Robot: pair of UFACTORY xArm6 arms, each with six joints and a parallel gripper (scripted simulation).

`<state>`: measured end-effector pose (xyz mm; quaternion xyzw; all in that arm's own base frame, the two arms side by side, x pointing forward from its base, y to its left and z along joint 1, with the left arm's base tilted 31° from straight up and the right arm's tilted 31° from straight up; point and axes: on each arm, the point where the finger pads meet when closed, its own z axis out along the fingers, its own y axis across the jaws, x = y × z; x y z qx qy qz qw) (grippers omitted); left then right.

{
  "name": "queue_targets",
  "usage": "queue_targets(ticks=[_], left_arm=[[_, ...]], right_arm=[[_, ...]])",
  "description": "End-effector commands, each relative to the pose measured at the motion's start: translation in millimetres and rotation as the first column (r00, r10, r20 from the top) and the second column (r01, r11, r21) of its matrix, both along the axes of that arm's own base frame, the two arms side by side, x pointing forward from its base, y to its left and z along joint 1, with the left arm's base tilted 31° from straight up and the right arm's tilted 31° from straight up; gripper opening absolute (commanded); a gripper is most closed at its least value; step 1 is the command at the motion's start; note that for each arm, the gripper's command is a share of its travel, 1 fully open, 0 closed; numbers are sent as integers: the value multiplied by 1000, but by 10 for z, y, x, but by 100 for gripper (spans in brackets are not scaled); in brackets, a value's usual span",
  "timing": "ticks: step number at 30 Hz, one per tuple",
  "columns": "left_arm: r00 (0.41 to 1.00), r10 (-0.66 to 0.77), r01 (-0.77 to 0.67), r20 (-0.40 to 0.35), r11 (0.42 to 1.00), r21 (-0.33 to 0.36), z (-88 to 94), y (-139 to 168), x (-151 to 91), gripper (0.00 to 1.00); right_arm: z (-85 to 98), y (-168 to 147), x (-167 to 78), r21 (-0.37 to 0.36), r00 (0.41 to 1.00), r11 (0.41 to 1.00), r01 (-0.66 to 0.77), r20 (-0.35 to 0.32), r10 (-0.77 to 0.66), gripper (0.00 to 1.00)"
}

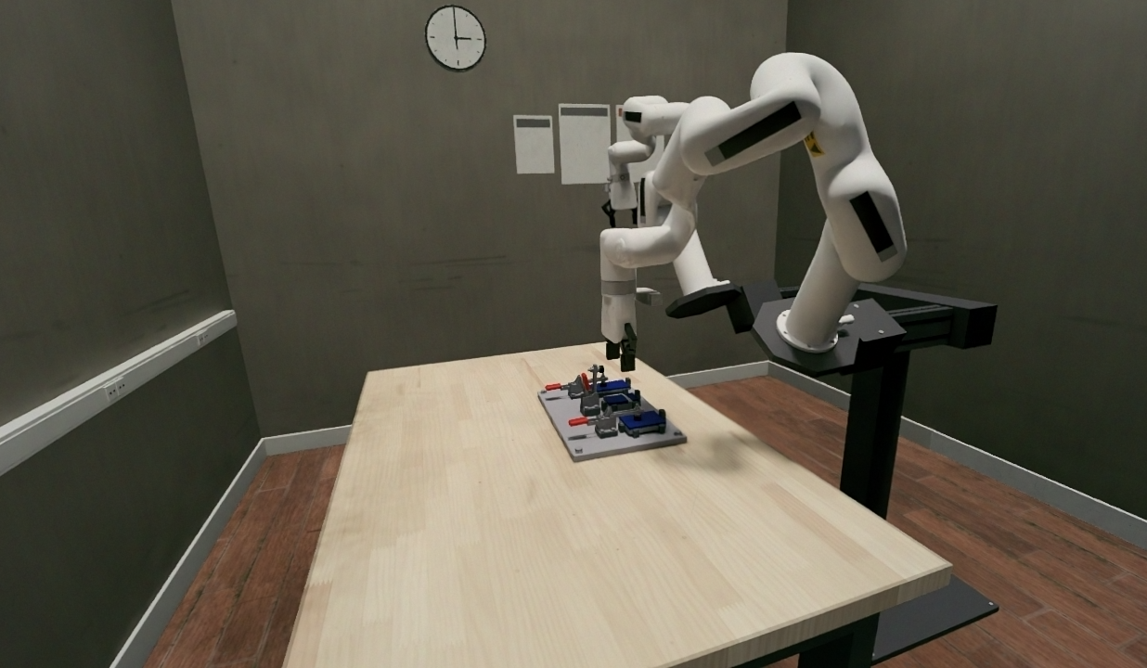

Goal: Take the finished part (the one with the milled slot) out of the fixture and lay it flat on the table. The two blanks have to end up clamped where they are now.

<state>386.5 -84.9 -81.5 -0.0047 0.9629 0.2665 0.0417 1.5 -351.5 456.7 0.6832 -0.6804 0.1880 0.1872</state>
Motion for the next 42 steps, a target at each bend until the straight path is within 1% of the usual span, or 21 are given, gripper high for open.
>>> queue_targets(ticks=[1,6,19,29,42], left_arm=[[1000,-1,1,3,1000,-2,-18,5,15,100],[1000,-1,1,3,1000,-2,-59,29,19,100],[1000,-1,1,3,1000,-2,-324,189,43,100],[1000,-1,1,3,1000,-2,-408,239,50,100],[1000,-1,1,3,1000,-2,-413,243,50,100]], right_arm=[[20,0,0,-4,1000,1000,0,0,0,100],[20,0,0,-4,1000,1000,0,0,0,100],[20,0,0,-4,1000,1000,0,0,0,100],[20,0,0,-4,1000,1000,0,0,0,100],[20,0,0,-4,1000,1000,0,0,0,100]])
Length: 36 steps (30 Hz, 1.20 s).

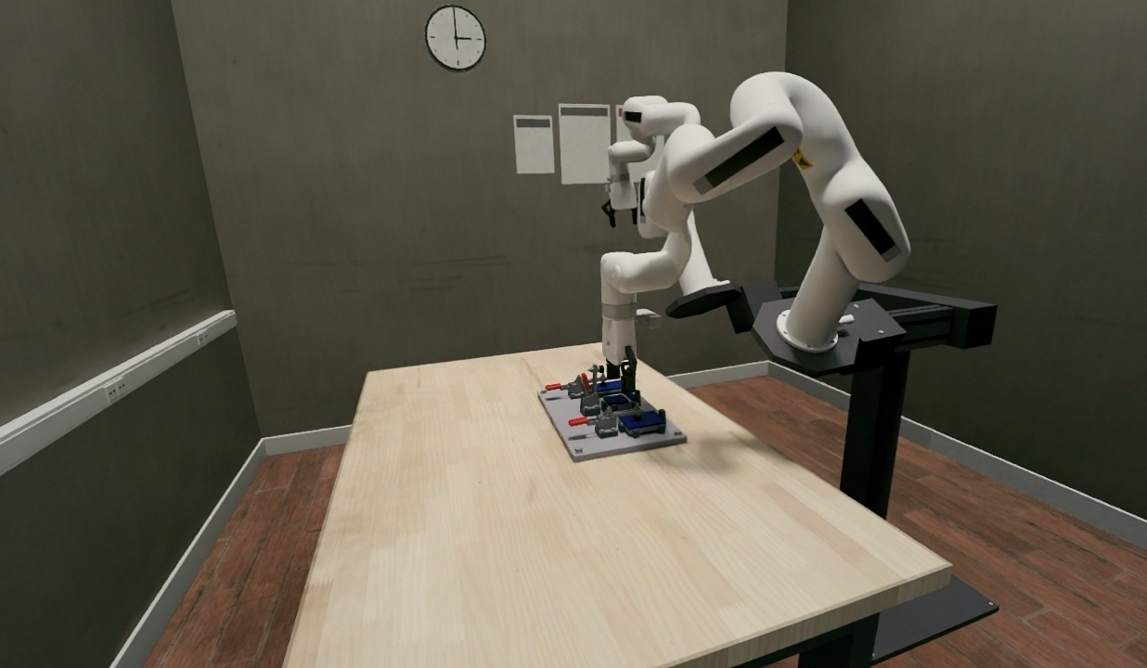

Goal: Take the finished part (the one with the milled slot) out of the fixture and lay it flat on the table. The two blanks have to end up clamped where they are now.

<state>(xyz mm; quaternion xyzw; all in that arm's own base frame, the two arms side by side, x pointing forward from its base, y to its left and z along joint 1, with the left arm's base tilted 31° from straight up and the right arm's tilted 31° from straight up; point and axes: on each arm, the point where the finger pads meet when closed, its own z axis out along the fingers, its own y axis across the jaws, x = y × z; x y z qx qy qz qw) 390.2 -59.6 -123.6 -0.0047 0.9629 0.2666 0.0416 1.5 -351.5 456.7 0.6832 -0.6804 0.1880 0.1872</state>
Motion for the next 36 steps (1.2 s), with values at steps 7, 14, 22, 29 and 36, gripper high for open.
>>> queue_targets(ticks=[7,14,22,29,36], left_arm=[[1000,-1,1,3,1000,-2,7,-10,13,100],[1000,-1,1,3,1000,-2,-2,-5,14,100],[1000,-1,1,3,1000,-2,-59,30,19,100],[1000,-1,1,3,1000,-2,-132,73,25,100],[1000,-1,1,3,1000,-2,-211,121,32,100]], right_arm=[[20,0,0,-4,1000,1000,0,0,0,100],[20,0,0,-4,1000,1000,0,0,0,100],[20,0,0,-4,1000,1000,0,0,0,100],[20,0,0,-4,1000,1000,0,0,0,100],[20,0,0,-4,1000,1000,0,0,0,100]])
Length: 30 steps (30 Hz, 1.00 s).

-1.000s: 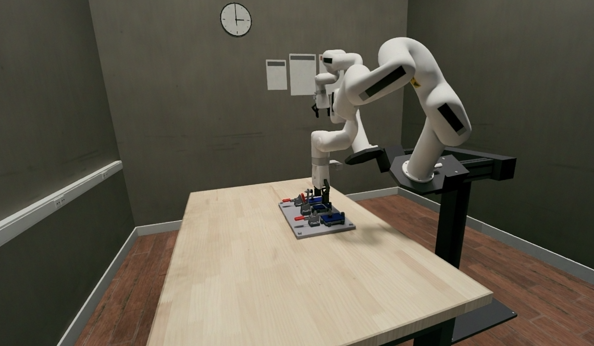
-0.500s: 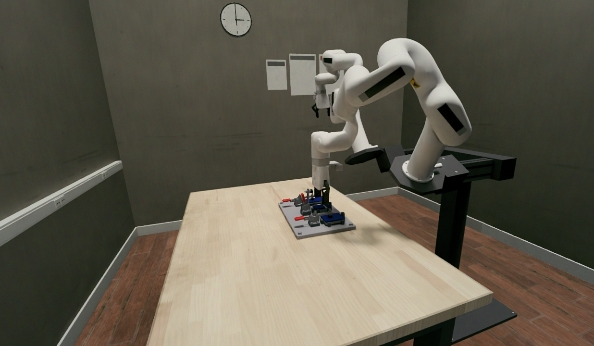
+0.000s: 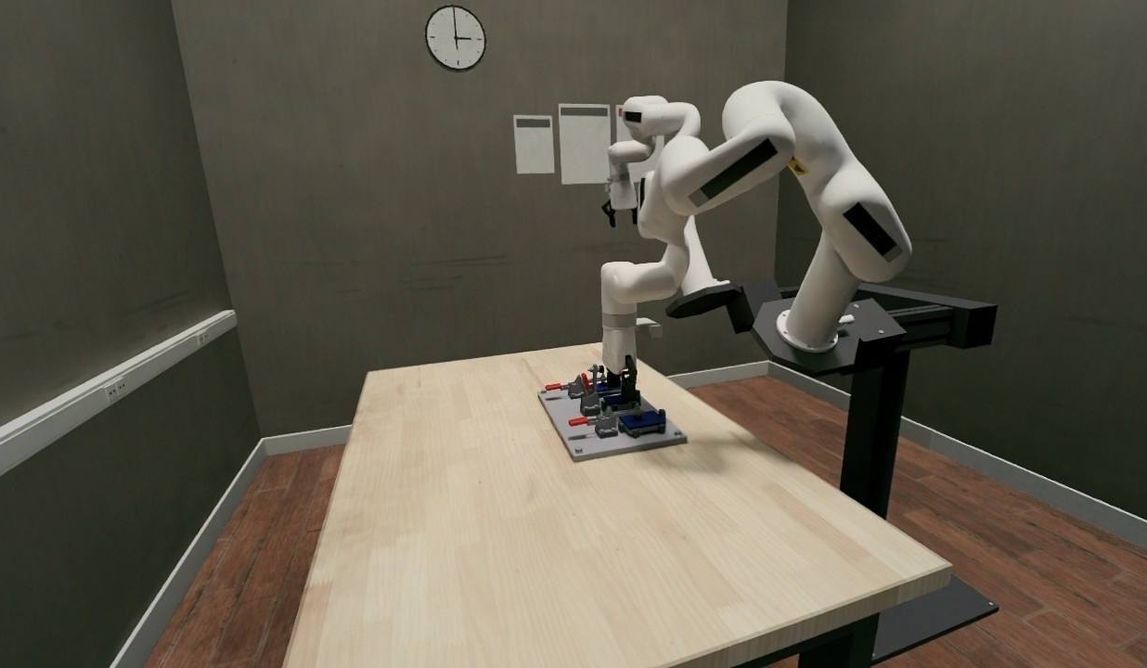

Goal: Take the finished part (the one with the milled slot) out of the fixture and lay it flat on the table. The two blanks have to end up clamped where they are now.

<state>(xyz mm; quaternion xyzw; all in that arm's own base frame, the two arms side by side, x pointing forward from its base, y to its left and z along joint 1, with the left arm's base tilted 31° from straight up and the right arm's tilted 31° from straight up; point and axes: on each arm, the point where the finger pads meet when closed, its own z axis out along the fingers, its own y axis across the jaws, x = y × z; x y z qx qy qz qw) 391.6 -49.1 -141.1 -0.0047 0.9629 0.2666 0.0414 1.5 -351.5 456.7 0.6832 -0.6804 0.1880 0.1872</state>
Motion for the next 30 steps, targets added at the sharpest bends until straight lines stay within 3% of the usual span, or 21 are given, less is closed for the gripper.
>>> queue_targets(ticks=[1,30], left_arm=[[1000,-1,1,3,1000,-1,-48,23,19,100],[1000,-1,1,3,1000,-1,-140,78,27,100]], right_arm=[[20,0,0,-4,1000,1000,0,0,0,100],[20,0,0,-4,1000,1000,0,0,0,100]])
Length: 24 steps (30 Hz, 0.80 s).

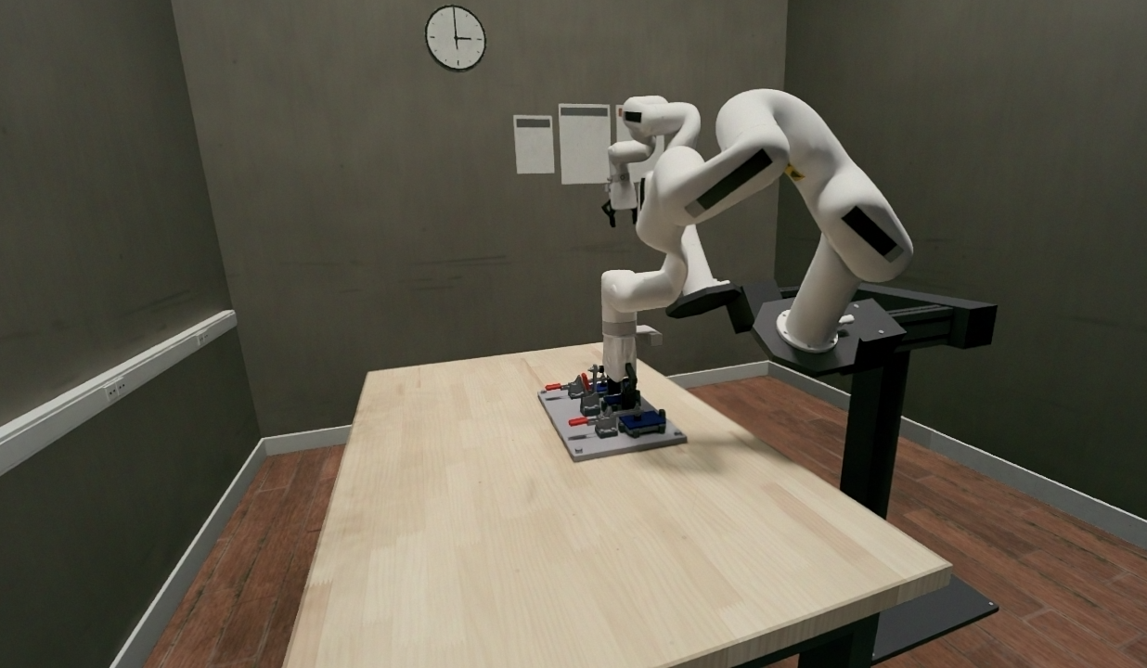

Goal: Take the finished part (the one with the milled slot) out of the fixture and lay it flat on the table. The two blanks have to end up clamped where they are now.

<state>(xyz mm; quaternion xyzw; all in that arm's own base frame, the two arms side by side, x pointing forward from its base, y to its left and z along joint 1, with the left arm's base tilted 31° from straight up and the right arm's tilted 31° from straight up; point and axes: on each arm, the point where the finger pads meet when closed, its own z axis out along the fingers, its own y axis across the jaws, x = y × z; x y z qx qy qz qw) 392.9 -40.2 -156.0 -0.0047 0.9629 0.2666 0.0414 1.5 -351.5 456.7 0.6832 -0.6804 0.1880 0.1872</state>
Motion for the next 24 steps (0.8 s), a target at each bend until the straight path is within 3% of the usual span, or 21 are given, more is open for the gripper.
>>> queue_targets(ticks=[1,2,3,24], left_arm=[[1000,-1,1,3,1000,-2,8,-11,14,100],[1000,-1,1,3,1000,-2,8,-11,14,100],[1000,-1,1,3,1000,-2,9,-11,14,0],[1000,-1,1,3,1000,-2,9,-11,14,0]], right_arm=[[20,0,0,-4,1000,1000,0,0,0,100],[20,0,0,-4,1000,1000,0,0,0,100],[20,0,0,-4,1000,1000,0,0,0,100],[20,0,0,-4,1000,1000,0,0,0,100]])
